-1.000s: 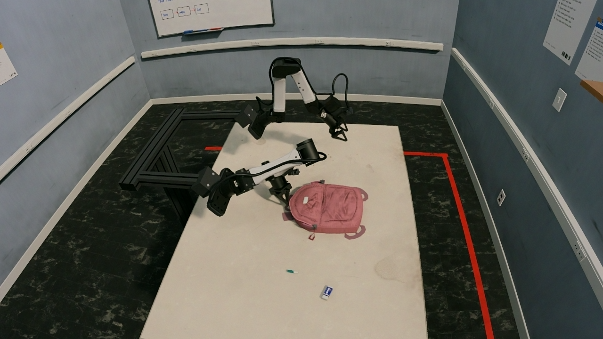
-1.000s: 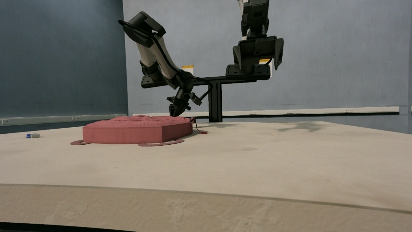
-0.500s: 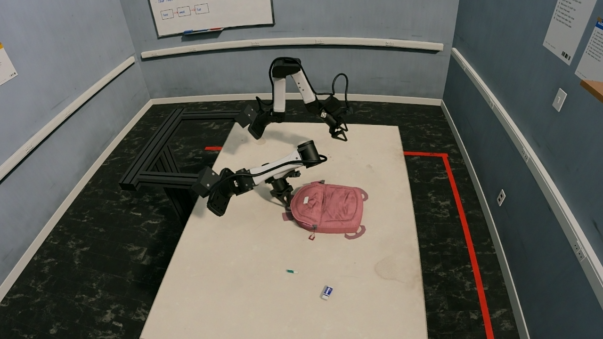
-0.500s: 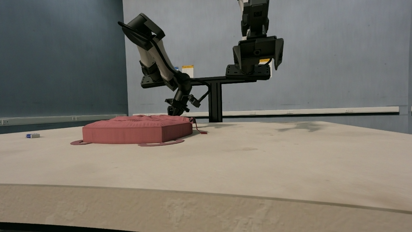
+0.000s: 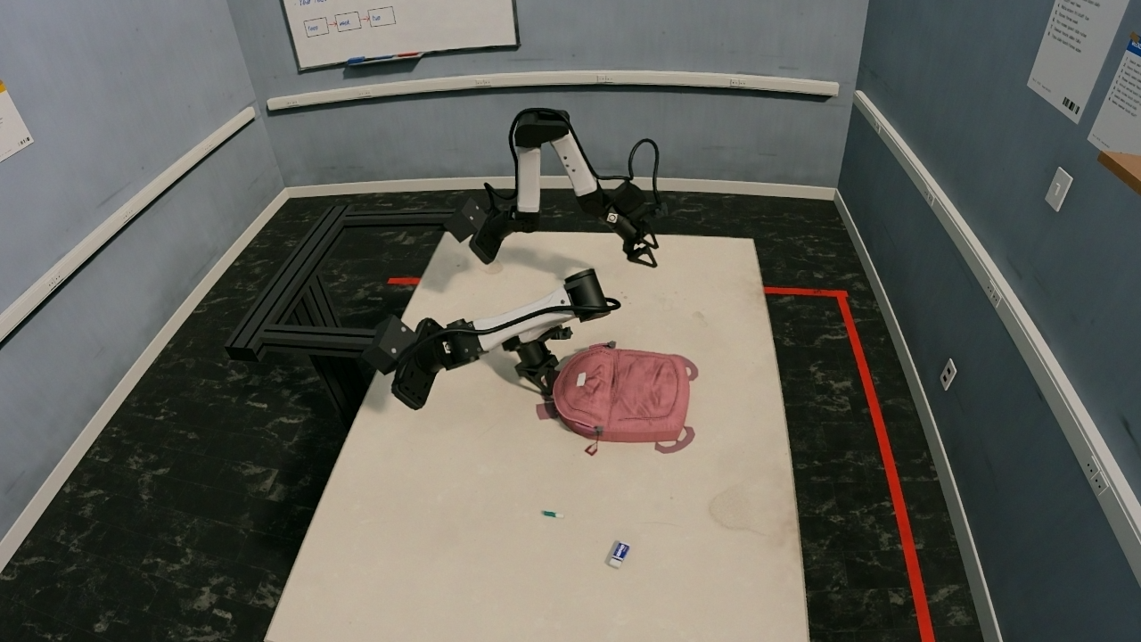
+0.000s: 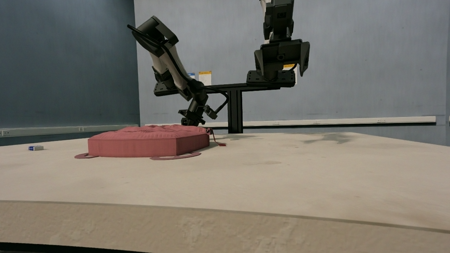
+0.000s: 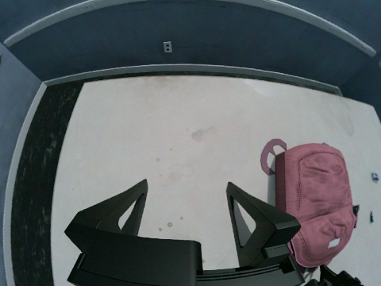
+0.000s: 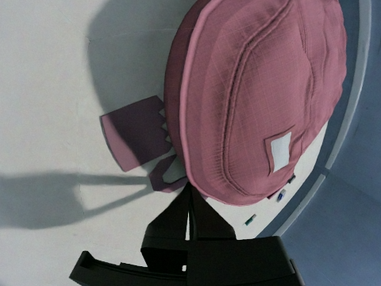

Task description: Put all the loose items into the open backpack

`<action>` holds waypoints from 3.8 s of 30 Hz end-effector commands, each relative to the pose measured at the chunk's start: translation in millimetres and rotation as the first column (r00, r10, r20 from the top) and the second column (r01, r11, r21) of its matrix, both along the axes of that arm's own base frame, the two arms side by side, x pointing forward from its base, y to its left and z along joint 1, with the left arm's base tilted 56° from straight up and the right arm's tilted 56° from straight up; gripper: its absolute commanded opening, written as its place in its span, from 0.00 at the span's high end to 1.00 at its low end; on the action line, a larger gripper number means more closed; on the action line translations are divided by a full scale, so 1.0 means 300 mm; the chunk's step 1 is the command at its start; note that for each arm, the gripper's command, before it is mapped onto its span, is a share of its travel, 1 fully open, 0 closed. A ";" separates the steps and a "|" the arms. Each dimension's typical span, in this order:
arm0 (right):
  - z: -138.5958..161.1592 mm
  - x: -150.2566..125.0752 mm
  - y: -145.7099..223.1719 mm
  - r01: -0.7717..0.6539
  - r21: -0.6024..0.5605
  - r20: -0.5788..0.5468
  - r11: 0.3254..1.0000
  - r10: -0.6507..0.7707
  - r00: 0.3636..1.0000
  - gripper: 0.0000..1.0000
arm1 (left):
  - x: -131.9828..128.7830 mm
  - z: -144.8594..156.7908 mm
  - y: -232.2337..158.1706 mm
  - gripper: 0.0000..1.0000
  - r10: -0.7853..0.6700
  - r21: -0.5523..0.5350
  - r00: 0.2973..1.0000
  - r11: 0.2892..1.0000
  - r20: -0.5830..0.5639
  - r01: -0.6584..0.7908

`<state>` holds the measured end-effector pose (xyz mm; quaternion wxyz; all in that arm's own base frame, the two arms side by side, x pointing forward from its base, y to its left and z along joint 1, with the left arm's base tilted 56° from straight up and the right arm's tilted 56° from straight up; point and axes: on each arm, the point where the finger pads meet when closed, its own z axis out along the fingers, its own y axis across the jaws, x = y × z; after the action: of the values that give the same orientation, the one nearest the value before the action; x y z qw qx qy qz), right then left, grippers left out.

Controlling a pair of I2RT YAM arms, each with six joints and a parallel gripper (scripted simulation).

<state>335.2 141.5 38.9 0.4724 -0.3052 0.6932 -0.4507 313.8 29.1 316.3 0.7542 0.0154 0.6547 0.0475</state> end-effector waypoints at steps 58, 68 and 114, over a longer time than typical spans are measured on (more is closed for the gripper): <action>0.094 -0.022 -0.008 0.001 0.058 0.056 0.998 -0.005 0.998 1.00 | -0.007 0.023 0.000 0.10 0.001 0.003 1.000 1.000 0.020 -0.001; 0.122 -0.098 0.001 -0.009 0.034 0.037 0.999 0.008 0.999 1.00 | -0.007 0.023 0.000 0.10 0.001 0.003 1.000 1.000 0.020 -0.001; 0.757 -0.138 -0.397 -0.328 0.625 0.414 0.709 0.055 0.909 0.10 | -0.007 0.023 0.000 0.10 0.001 0.003 1.000 1.000 0.020 -0.001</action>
<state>284.4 13.2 245.1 0.6908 -0.0625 0.6699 -0.2650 313.8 29.1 316.3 0.7542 0.0154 0.6547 0.0475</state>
